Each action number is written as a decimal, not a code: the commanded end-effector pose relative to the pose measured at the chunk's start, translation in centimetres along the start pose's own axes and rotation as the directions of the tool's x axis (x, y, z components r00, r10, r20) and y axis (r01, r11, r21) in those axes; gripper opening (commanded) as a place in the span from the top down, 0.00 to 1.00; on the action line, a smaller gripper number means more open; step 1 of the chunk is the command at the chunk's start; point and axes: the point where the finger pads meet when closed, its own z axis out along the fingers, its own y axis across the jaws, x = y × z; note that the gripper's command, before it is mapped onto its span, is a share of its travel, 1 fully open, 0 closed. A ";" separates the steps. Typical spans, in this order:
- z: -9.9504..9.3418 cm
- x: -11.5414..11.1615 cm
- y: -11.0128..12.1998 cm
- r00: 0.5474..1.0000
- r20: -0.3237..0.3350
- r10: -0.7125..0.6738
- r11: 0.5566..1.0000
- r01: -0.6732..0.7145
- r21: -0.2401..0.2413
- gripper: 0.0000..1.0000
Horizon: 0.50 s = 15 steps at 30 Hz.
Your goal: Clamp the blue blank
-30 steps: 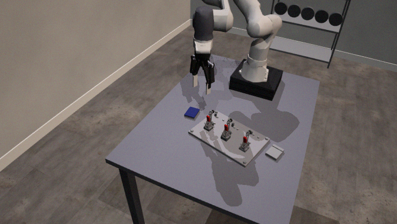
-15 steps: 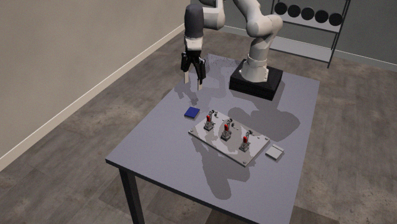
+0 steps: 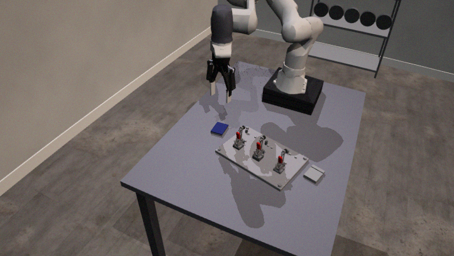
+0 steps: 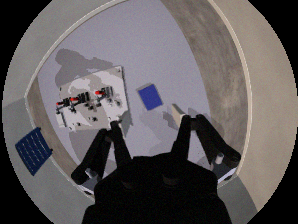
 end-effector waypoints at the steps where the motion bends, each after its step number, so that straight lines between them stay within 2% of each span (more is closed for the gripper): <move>1: 0.0 0.0 0.2 1.000 0.000 -0.013 1.000 0.013 -0.003 0.42; 8: 0.0 0.0 0.2 1.000 0.000 -0.029 1.000 0.029 -0.003 0.42; 15: 0.0 0.0 0.2 0.985 0.000 -0.174 0.985 0.174 -0.003 0.42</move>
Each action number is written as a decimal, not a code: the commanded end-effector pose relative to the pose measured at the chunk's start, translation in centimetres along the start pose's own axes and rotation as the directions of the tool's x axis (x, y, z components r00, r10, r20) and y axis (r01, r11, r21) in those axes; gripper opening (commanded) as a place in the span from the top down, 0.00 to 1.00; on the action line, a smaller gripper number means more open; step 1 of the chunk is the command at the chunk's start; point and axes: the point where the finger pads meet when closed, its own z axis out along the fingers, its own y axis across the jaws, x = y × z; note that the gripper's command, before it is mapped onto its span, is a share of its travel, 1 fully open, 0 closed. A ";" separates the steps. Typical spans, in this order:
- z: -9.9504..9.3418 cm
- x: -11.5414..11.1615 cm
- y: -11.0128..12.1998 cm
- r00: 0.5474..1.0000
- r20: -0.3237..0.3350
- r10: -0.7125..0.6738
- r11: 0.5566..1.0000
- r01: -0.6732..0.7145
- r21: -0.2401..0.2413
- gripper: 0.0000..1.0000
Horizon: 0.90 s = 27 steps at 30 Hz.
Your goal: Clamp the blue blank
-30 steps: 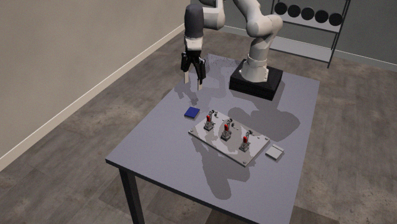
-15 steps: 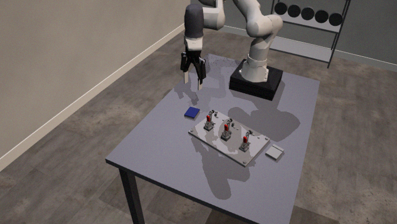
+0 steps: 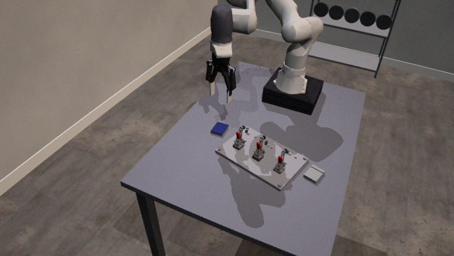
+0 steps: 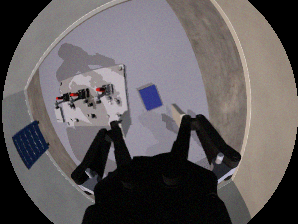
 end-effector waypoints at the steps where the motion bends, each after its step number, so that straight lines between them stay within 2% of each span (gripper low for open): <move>1: -0.1 0.0 0.2 0.991 0.003 -0.137 0.991 0.137 -0.005 0.42; 9: -0.1 0.0 0.2 0.976 0.003 -0.219 0.976 0.219 -0.005 0.42; 27: -0.1 0.0 0.3 0.975 0.003 -0.222 0.975 0.222 -0.005 0.42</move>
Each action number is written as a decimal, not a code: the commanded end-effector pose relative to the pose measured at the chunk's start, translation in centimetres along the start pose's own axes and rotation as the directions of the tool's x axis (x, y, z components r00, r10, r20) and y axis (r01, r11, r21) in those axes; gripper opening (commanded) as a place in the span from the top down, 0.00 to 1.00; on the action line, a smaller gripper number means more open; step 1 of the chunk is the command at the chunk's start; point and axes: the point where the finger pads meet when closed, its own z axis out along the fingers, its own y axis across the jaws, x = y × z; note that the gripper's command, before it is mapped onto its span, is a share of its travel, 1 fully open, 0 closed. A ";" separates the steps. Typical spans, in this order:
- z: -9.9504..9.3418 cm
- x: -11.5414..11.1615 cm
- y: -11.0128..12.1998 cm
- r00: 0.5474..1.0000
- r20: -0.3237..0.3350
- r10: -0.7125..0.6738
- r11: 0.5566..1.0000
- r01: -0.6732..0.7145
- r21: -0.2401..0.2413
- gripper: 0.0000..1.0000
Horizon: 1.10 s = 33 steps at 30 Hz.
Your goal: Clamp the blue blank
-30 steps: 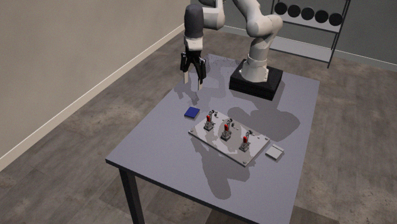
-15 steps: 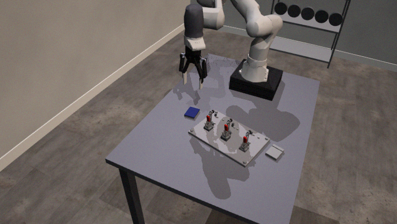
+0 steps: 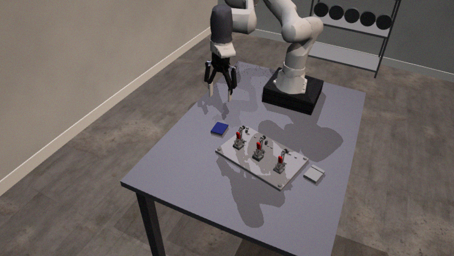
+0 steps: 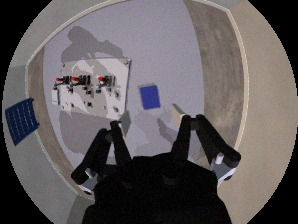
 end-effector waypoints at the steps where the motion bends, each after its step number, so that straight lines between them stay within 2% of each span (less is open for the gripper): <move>1: -0.1 0.1 0.1 1.000 0.000 -0.020 1.000 0.020 -0.003 0.42; 23: 0.0 0.1 0.2 1.000 0.000 -0.020 1.000 0.020 -0.003 0.42; 33: 1.1 0.1 0.2 1.000 0.000 -0.020 1.000 0.020 -0.003 0.42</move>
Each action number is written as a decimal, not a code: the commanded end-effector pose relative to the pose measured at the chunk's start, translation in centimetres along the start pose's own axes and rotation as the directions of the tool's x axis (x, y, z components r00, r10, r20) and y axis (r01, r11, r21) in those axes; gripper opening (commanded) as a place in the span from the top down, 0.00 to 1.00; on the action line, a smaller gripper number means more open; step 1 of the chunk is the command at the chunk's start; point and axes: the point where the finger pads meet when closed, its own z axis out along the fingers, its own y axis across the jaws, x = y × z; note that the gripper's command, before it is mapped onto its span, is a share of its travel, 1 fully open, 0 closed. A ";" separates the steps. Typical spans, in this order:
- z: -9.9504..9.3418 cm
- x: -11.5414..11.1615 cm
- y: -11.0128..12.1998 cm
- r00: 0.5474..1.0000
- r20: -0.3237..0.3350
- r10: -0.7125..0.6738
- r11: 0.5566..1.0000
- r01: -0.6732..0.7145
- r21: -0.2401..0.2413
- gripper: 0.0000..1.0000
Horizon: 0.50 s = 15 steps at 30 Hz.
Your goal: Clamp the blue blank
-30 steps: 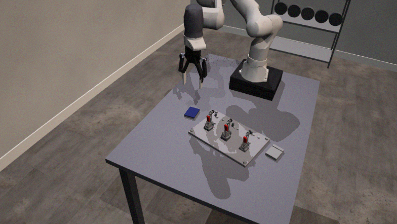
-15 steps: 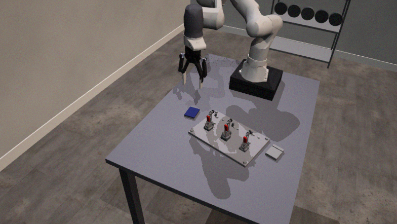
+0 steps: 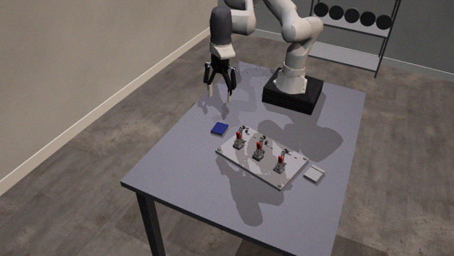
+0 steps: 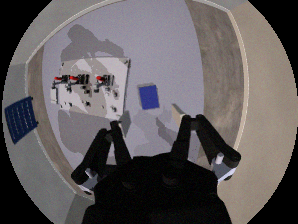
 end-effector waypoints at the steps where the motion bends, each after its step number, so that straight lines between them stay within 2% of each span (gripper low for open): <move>1: 0.8 0.2 -0.1 1.000 -0.004 -0.007 1.000 0.007 0.000 0.42; 11: 4.9 0.2 -0.1 1.000 -0.004 -0.007 1.000 0.007 0.000 0.42; 13: 4.9 0.2 -0.1 1.000 -0.004 -0.007 1.000 0.007 0.000 0.42; 15: 5.9 0.2 -0.1 1.000 -0.004 -0.007 1.000 0.007 0.000 0.42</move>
